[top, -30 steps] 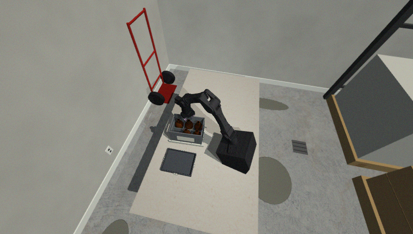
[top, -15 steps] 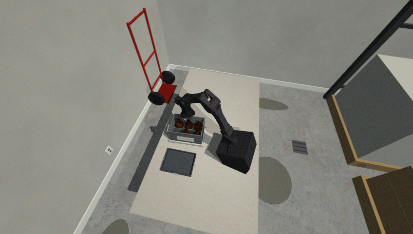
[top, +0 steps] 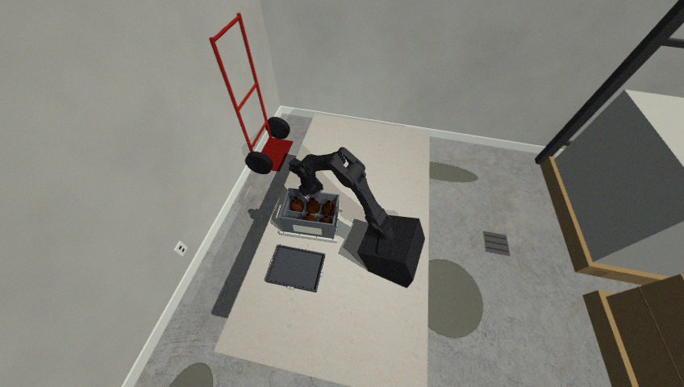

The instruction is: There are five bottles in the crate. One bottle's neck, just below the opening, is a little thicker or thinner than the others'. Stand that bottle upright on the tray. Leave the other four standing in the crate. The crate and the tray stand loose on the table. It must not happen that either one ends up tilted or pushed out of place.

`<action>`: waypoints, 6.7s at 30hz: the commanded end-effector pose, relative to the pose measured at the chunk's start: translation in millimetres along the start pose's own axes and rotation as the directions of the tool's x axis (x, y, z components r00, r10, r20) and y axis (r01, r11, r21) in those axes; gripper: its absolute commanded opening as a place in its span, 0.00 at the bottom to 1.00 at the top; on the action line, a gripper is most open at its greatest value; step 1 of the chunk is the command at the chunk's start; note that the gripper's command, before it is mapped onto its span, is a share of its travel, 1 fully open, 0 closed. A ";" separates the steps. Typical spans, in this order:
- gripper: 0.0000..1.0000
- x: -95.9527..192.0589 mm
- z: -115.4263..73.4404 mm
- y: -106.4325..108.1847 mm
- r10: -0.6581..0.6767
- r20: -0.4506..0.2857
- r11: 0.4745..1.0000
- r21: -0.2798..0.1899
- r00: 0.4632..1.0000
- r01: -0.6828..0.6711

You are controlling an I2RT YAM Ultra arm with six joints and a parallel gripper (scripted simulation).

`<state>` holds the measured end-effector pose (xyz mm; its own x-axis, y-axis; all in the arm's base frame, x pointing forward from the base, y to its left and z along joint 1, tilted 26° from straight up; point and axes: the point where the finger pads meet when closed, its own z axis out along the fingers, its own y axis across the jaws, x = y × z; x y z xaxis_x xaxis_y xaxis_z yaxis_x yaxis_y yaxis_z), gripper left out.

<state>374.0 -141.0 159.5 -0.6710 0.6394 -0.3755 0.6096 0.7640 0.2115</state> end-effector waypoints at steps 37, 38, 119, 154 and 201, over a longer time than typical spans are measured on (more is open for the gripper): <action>0.61 -11.9 -8.5 2.2 0.003 0.034 1.000 -0.005 0.999 -0.003; 0.61 -11.9 -8.5 2.2 0.003 0.034 1.000 -0.005 0.999 -0.003; 0.61 -0.3 13.3 0.9 0.001 0.007 1.000 0.003 1.000 -0.001; 0.61 -3.5 36.7 -0.2 0.003 0.014 1.000 0.003 1.000 -0.003; 0.61 -6.9 35.4 1.2 0.003 0.022 1.000 0.000 1.000 -0.003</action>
<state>388.9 -144.2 127.5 -0.6735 0.6404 -0.3691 0.6105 0.7635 0.2106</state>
